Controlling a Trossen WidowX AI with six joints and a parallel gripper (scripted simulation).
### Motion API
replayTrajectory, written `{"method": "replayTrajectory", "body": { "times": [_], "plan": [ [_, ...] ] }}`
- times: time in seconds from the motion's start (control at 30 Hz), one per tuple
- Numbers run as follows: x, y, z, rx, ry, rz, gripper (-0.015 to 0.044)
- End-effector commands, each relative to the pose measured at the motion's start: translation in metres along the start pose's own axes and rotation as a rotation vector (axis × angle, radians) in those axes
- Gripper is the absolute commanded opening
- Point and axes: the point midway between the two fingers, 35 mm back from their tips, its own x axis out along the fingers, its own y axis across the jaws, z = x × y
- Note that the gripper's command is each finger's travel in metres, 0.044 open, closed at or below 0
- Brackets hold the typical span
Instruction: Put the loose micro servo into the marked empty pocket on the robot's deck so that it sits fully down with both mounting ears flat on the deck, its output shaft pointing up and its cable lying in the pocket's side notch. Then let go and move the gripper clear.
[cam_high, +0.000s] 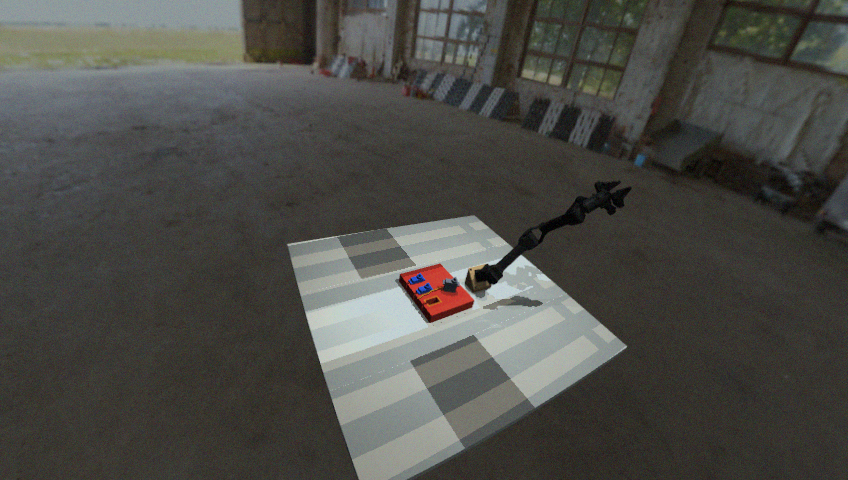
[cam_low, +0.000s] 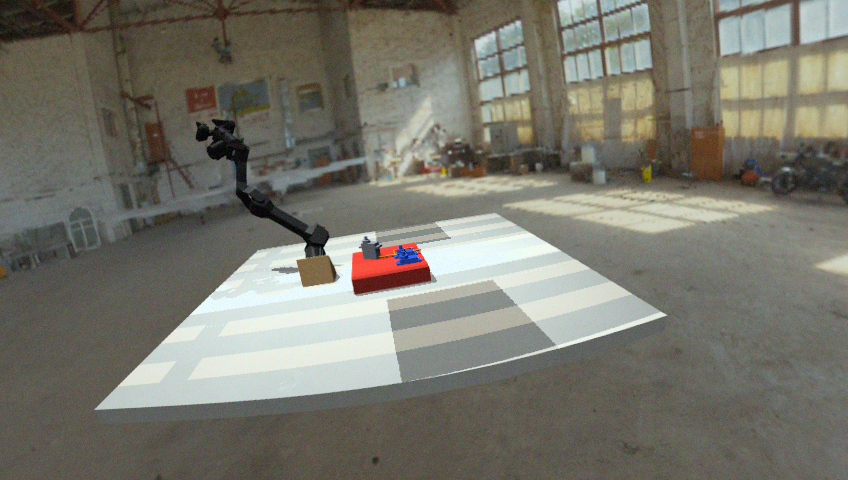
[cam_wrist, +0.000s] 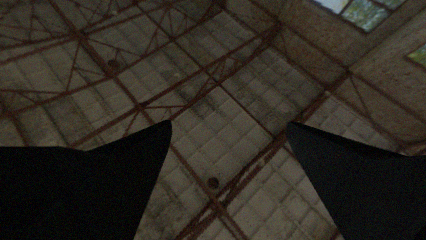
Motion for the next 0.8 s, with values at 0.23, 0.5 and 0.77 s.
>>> {"method": "replayTrajectory", "body": {
  "times": [0.23, 0.5, 0.77],
  "plan": [
    [-0.002, 0.024, 0.000, 0.013, 0.004, 0.057, 0.0440],
    [-0.009, 0.071, 0.002, 0.025, 0.012, 0.178, 0.0440],
    [-0.029, 0.145, 0.003, 0.061, 0.030, 0.365, 0.0440]
  ]
}}
